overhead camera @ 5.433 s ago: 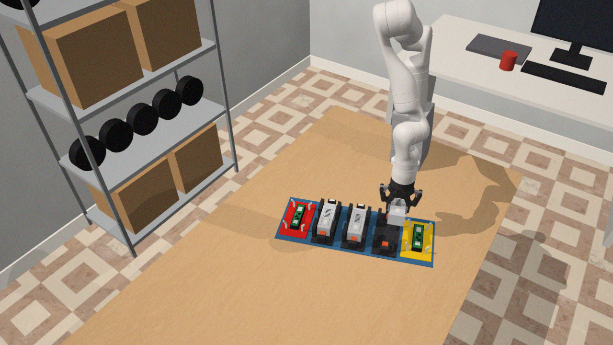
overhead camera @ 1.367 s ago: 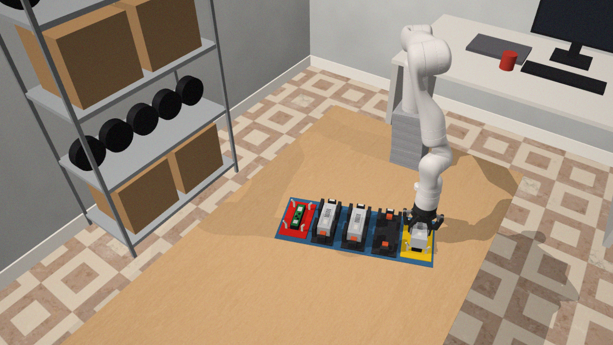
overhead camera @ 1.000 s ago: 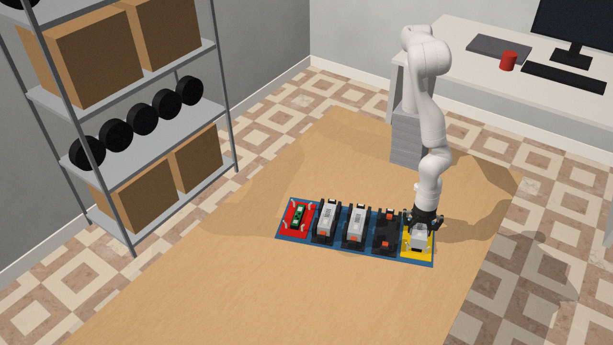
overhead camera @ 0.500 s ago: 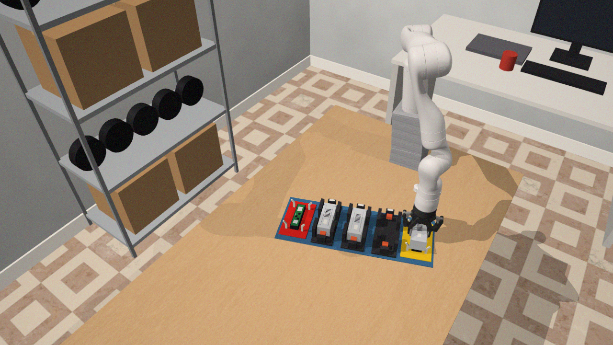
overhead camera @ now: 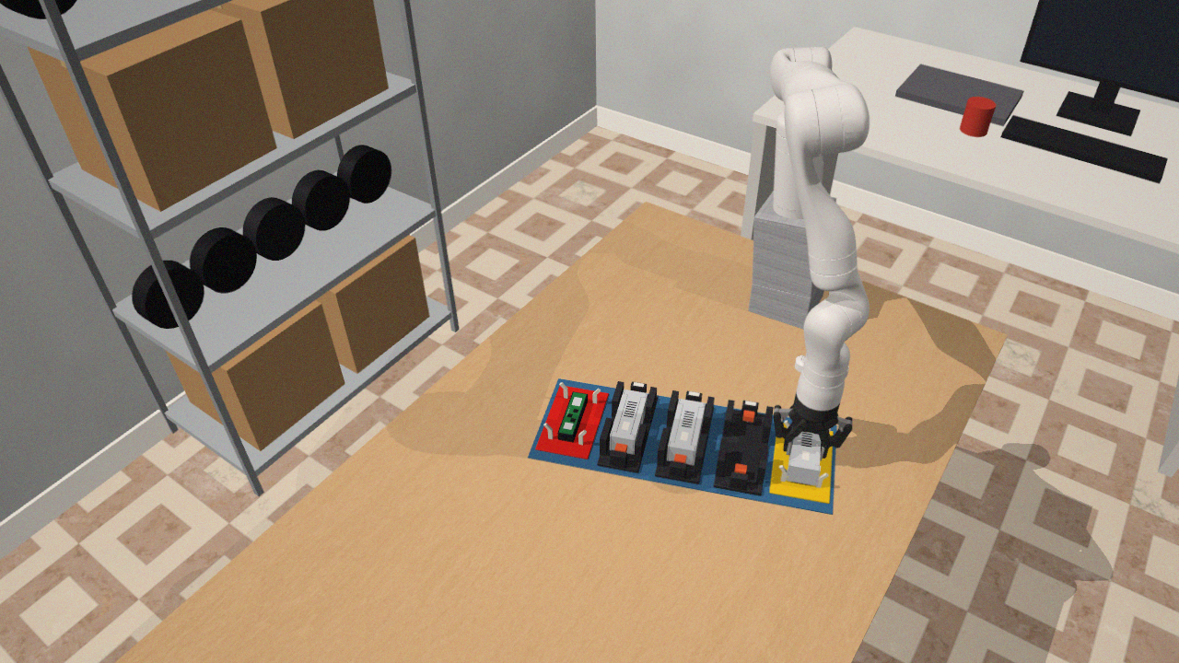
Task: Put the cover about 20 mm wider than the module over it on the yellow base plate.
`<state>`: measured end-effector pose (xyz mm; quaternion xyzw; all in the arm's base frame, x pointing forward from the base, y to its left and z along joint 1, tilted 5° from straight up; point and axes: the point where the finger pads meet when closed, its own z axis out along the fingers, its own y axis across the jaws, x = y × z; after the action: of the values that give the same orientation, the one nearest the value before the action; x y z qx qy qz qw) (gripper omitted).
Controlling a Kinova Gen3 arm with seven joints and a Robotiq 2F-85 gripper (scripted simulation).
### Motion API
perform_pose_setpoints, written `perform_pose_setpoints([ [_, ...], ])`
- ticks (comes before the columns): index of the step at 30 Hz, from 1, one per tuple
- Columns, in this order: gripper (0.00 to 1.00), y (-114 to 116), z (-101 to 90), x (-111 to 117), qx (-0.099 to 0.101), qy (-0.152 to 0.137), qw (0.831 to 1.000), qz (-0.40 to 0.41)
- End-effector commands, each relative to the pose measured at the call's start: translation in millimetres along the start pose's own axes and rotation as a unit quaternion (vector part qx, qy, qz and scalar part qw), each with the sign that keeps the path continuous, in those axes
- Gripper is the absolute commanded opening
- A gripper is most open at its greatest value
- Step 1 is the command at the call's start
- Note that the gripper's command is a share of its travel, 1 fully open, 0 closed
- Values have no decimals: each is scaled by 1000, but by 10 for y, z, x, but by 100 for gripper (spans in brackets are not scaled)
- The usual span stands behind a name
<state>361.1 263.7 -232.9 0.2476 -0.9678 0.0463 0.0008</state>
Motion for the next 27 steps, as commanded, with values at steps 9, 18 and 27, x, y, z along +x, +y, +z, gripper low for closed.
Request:
perform_pose_setpoints([
  [9,0,2,14,-35,0,-1,1000,0],
  [18,0,2,19,-41,0,-1,1000,0],
  [27,0,2,15,-37,0,-1,1000,0],
])
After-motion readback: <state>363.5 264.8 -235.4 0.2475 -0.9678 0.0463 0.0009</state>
